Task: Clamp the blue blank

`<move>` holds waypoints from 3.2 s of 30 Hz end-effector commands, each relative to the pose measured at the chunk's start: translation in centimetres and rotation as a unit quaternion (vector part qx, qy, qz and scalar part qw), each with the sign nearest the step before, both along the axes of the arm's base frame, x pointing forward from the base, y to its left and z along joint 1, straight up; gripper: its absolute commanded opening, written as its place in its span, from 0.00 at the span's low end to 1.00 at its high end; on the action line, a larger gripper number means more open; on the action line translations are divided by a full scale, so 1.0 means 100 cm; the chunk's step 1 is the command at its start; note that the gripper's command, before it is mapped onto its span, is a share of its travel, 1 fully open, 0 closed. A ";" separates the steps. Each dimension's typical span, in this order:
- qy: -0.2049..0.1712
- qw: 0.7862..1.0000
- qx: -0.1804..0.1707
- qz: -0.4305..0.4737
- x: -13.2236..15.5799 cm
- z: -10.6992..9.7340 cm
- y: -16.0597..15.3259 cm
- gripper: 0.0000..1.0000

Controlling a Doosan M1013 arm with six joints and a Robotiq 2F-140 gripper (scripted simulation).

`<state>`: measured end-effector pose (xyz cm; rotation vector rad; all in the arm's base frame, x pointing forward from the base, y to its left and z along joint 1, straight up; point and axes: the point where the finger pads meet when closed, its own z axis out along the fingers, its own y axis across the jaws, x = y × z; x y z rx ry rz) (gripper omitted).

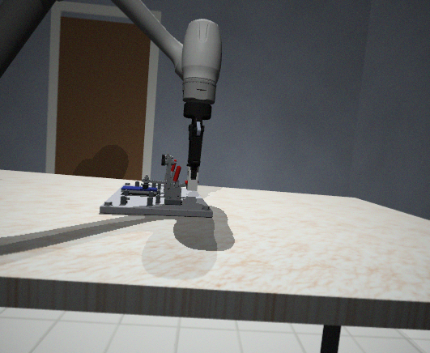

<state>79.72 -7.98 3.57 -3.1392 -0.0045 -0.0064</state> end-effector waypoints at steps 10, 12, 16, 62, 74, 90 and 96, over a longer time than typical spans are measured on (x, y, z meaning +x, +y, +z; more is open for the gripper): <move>0.001 1.000 0.000 0.000 0.000 -0.002 0.000 0.00; 0.001 1.000 0.000 0.000 0.000 -0.003 0.000 0.00; 0.001 1.000 0.000 0.000 0.000 -0.003 0.000 0.00; 0.001 1.000 0.000 0.000 0.003 -0.008 0.000 0.28; 0.001 1.000 0.000 0.000 0.003 -0.008 0.000 0.28; 0.001 1.000 0.000 0.000 0.003 -0.008 0.000 0.28; 0.001 1.000 0.000 0.000 0.002 0.006 0.000 0.28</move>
